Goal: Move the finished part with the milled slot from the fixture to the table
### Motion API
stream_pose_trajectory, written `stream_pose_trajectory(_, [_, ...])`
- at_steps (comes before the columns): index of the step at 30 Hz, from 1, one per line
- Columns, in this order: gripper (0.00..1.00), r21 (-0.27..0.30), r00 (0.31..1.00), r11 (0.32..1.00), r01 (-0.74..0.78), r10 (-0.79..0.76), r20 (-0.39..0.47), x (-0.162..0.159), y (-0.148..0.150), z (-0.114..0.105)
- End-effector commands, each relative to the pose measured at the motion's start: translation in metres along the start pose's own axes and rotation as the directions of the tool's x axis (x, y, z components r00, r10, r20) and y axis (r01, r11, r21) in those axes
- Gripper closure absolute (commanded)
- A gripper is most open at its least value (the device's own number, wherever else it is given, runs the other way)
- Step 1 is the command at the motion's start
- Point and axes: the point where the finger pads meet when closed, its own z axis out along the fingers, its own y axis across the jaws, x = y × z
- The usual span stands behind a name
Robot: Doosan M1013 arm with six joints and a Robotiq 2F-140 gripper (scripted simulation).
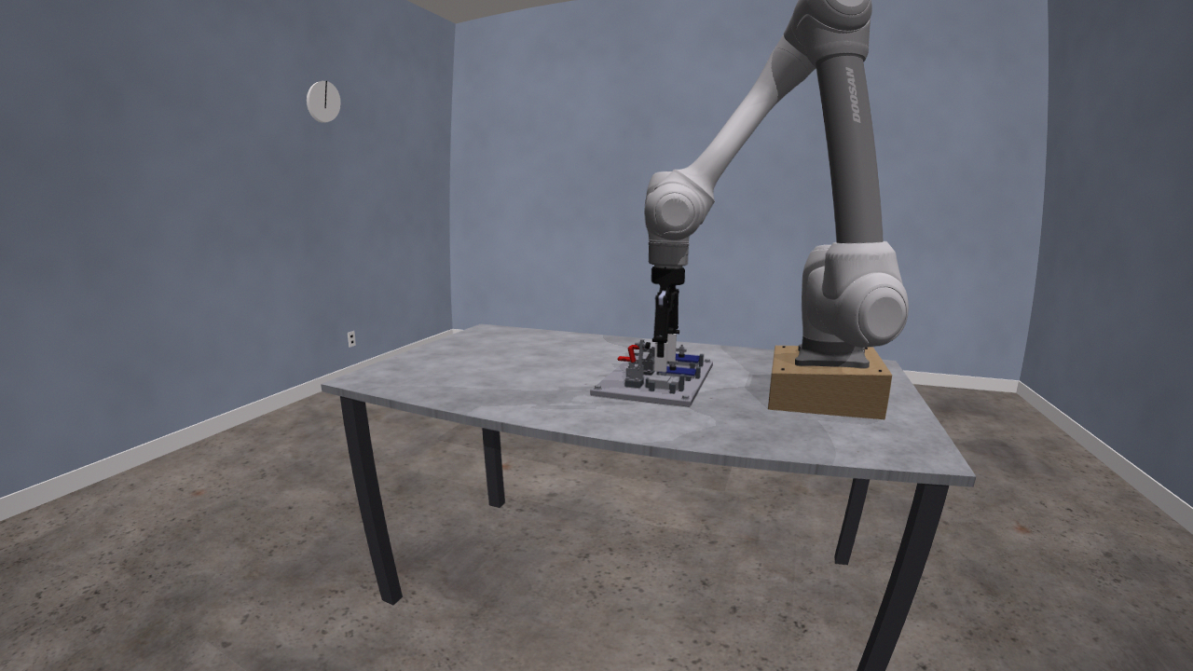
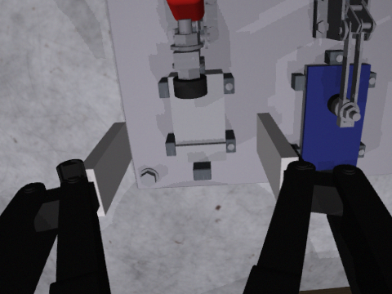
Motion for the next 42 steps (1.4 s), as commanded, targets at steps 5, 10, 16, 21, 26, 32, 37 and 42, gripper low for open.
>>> stream_pose_trajectory(5, [0.42, -0.006, 1.000, 1.000, -0.002, 0.002, 0.000, -0.0004, 0.0031, 0.0036])
stream_pose_trajectory(10, [0.42, -0.008, 1.000, 1.000, -0.002, 0.002, -0.001, -0.0004, 0.0044, 0.0045])
stream_pose_trajectory(16, [0.42, -0.009, 1.000, 1.000, -0.002, 0.002, -0.001, -0.0003, 0.0049, 0.0049])
stream_pose_trajectory(21, [0.42, -0.010, 1.000, 1.000, -0.002, 0.002, -0.001, -0.0003, 0.0054, 0.0052])
stream_pose_trajectory(26, [0.42, -0.011, 1.000, 1.000, -0.002, 0.002, -0.001, -0.0003, 0.0058, 0.0054])
stream_pose_trajectory(32, [0.42, -0.011, 1.000, 1.000, -0.002, 0.002, -0.001, -0.0003, 0.0059, 0.0055])
stream_pose_trajectory(37, [0.42, -0.011, 1.000, 1.000, -0.002, 0.002, -0.001, -0.0003, 0.0060, 0.0056])
stream_pose_trajectory(42, [0.42, -0.011, 1.000, 1.000, -0.002, 0.002, -0.001, -0.0002, 0.0061, 0.0056])
